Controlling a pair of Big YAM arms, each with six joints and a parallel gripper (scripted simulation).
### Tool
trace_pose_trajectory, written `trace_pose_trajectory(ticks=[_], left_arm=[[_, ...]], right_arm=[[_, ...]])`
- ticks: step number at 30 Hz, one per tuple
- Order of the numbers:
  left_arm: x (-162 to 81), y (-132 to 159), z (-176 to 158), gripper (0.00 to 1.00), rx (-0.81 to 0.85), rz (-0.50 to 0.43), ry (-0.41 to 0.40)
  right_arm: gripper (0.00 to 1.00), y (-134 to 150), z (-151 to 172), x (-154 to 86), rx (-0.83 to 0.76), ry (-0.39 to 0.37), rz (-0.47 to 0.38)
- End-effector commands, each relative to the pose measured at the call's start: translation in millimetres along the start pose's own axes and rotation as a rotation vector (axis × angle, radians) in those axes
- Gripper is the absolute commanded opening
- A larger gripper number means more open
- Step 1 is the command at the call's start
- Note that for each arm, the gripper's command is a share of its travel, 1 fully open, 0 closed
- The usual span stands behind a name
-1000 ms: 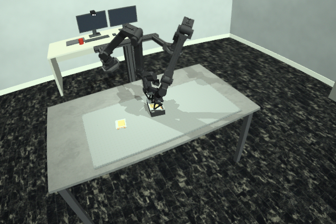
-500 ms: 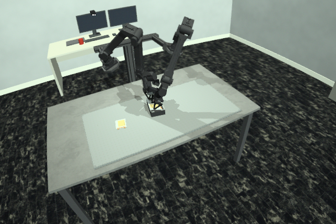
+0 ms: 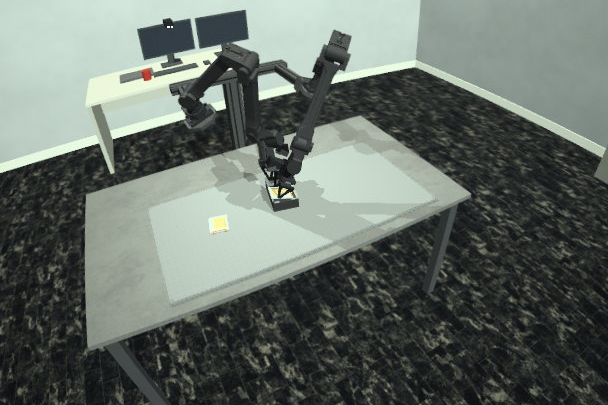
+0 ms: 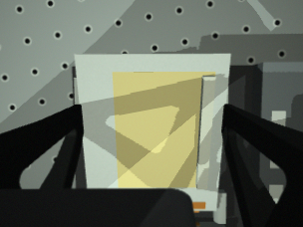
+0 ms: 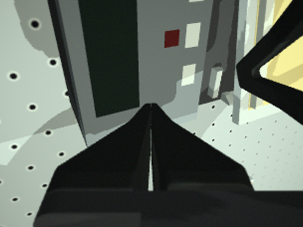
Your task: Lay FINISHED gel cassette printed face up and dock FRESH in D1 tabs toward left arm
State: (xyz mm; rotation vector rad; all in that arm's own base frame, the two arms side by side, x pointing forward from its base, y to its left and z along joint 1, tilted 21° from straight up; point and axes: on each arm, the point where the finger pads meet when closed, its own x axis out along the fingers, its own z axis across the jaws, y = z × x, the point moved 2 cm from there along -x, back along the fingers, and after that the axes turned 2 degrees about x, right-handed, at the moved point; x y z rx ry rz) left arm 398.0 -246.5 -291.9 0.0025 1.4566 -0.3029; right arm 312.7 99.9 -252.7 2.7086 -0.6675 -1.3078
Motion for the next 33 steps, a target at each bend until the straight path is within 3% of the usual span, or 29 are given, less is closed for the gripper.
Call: trace_pose_trajectory(ticks=[1,33], left_arm=[[-2.2,-2.9,3.2,0.00,0.003,-0.004,-0.007],[-2.2,-2.9,3.2,0.00,0.003,-0.004,-0.007]], right_arm=[[0.00,3.3,0.5,8.4,0.009,-0.003,0.007],[0.00,6.8,8.2,14.5,0.009,-0.003,0.007]])
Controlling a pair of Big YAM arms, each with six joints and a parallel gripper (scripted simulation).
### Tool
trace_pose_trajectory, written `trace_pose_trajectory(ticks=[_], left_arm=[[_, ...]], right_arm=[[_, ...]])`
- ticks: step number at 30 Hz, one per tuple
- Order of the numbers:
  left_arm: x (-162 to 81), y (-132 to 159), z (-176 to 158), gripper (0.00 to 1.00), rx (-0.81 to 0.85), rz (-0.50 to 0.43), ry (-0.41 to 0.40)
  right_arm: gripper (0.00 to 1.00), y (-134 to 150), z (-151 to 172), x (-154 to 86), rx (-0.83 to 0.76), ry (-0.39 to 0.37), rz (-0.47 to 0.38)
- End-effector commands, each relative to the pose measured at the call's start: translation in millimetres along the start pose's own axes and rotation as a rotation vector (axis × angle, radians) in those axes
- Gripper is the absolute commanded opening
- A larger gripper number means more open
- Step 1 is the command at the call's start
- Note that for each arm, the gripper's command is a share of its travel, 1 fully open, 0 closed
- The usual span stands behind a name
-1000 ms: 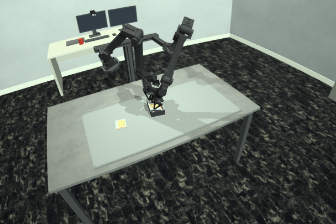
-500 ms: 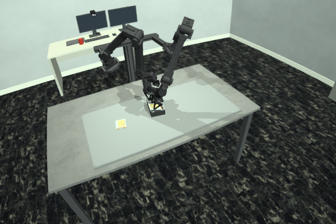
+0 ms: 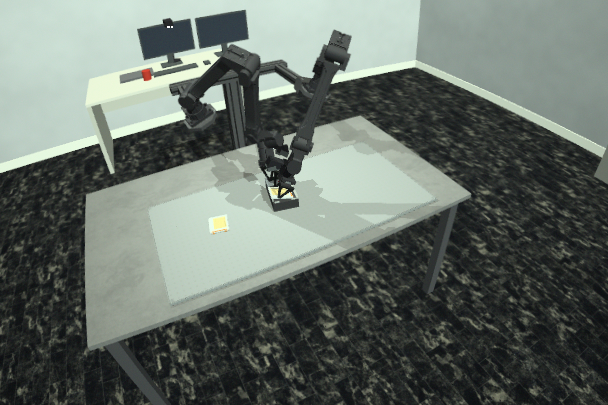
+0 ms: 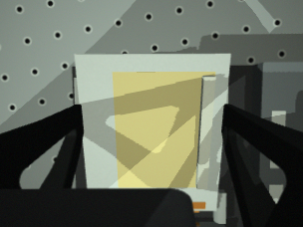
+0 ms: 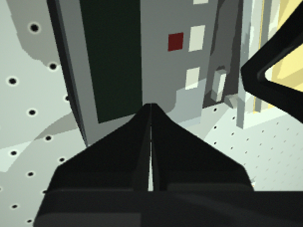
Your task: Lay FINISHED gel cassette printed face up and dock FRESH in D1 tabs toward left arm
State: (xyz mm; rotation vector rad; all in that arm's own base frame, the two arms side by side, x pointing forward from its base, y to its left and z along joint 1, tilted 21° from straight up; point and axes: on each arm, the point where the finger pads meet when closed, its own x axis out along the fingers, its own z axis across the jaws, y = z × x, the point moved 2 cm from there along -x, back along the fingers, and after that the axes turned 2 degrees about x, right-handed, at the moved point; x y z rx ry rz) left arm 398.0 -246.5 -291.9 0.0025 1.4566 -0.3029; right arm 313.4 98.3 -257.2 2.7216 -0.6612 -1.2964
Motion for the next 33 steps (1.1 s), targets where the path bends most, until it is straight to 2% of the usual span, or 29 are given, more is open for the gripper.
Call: trace_pose_trajectory(ticks=[1,33], left_arm=[[-2,-3,3,0.00,0.003,-0.004,-0.007],[-2,-3,3,0.00,0.003,-0.004,-0.007]], right_arm=[[0.00,7,7,10,0.004,-0.012,0.014],[0.00,10,17,12,0.004,-0.012,0.014]])
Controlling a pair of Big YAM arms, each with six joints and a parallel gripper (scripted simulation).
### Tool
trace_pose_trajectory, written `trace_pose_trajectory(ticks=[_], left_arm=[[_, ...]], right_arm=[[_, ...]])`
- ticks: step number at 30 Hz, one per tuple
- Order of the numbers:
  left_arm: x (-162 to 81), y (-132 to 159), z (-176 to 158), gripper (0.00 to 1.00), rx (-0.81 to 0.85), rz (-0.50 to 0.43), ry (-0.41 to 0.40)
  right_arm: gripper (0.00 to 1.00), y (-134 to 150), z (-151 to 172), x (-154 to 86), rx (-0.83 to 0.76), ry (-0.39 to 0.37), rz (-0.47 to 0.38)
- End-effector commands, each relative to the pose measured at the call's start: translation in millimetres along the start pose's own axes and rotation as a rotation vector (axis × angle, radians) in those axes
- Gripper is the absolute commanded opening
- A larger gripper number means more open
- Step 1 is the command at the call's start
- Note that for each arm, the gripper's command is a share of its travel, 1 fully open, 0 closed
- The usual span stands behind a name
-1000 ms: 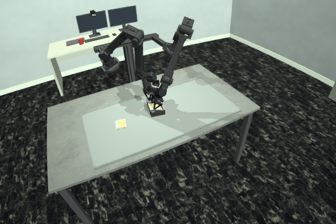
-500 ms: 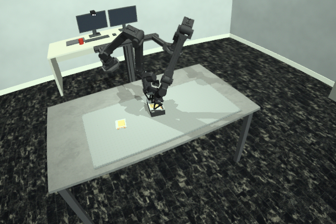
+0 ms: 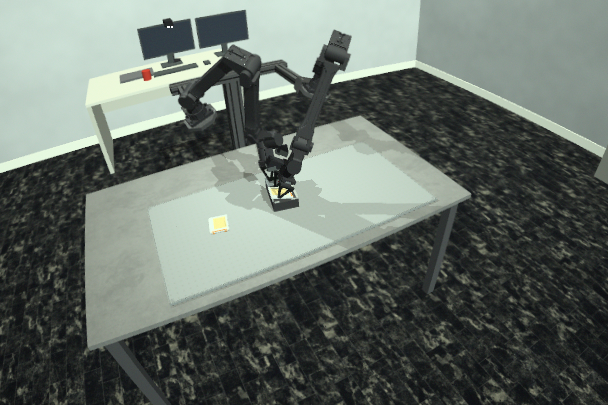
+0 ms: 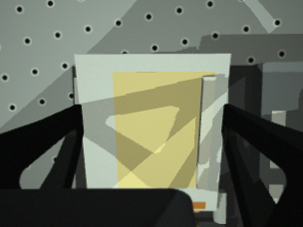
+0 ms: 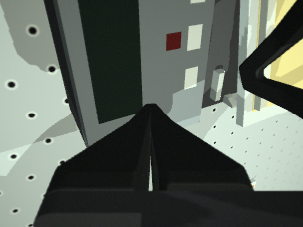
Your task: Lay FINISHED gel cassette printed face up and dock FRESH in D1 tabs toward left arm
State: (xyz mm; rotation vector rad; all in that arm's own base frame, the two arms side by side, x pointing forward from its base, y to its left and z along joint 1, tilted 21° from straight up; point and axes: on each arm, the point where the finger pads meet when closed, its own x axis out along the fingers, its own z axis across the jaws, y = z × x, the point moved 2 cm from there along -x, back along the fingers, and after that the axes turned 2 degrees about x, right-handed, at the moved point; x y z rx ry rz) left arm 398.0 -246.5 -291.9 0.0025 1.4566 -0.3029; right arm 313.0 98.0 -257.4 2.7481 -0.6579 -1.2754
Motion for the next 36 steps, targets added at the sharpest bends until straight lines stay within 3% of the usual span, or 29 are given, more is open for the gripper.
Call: trace_pose_trajectory(ticks=[1,36], left_arm=[[-2,-3,3,0.00,0.003,-0.004,-0.007],[-2,-3,3,0.00,0.003,-0.004,-0.007]], right_arm=[[0.00,10,17,12,-0.011,-0.028,0.025],[0.00,16,31,14,-0.011,-0.028,0.025]])
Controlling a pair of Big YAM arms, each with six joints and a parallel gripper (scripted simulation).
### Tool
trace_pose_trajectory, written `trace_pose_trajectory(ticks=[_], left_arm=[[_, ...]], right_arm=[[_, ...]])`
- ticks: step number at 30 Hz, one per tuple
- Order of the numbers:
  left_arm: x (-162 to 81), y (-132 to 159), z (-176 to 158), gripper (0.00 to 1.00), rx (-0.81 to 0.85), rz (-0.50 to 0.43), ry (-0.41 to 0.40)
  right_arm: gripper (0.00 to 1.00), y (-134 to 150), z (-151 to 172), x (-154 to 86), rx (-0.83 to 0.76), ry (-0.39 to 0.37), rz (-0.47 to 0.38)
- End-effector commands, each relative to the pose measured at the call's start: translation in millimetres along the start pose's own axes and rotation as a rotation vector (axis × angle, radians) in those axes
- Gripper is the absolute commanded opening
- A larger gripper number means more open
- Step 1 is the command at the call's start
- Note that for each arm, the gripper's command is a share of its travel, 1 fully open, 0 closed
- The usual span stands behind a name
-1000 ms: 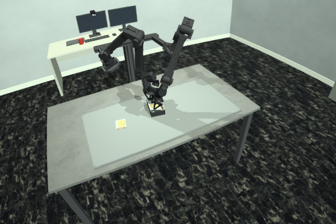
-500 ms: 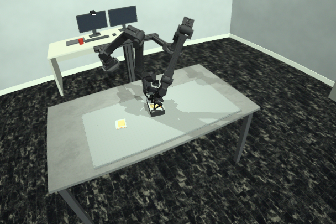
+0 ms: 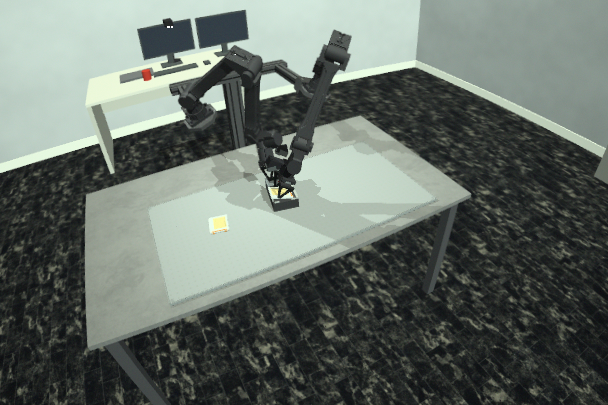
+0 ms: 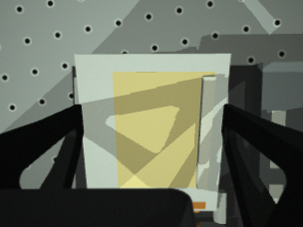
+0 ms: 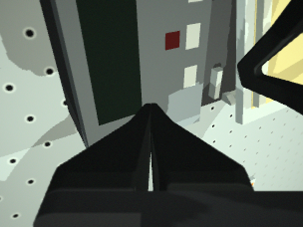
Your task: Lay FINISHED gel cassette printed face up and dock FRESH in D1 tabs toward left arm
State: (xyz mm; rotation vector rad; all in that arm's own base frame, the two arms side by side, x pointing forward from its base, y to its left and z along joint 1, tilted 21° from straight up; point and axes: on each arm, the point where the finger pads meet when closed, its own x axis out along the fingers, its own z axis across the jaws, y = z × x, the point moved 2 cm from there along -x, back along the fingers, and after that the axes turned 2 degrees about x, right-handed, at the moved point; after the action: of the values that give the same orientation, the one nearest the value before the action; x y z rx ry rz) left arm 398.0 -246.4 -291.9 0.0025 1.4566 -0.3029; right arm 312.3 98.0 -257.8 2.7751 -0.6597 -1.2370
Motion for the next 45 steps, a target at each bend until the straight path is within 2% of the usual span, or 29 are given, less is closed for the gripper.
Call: trace_pose_trajectory(ticks=[1,45], left_arm=[[-2,-3,3,0.00,0.003,-0.004,-0.007],[-2,-3,3,0.00,0.003,-0.004,-0.007]], right_arm=[[0.00,16,31,13,-0.025,-0.055,0.031],[0.00,27,44,19,-0.025,-0.055,0.031]])
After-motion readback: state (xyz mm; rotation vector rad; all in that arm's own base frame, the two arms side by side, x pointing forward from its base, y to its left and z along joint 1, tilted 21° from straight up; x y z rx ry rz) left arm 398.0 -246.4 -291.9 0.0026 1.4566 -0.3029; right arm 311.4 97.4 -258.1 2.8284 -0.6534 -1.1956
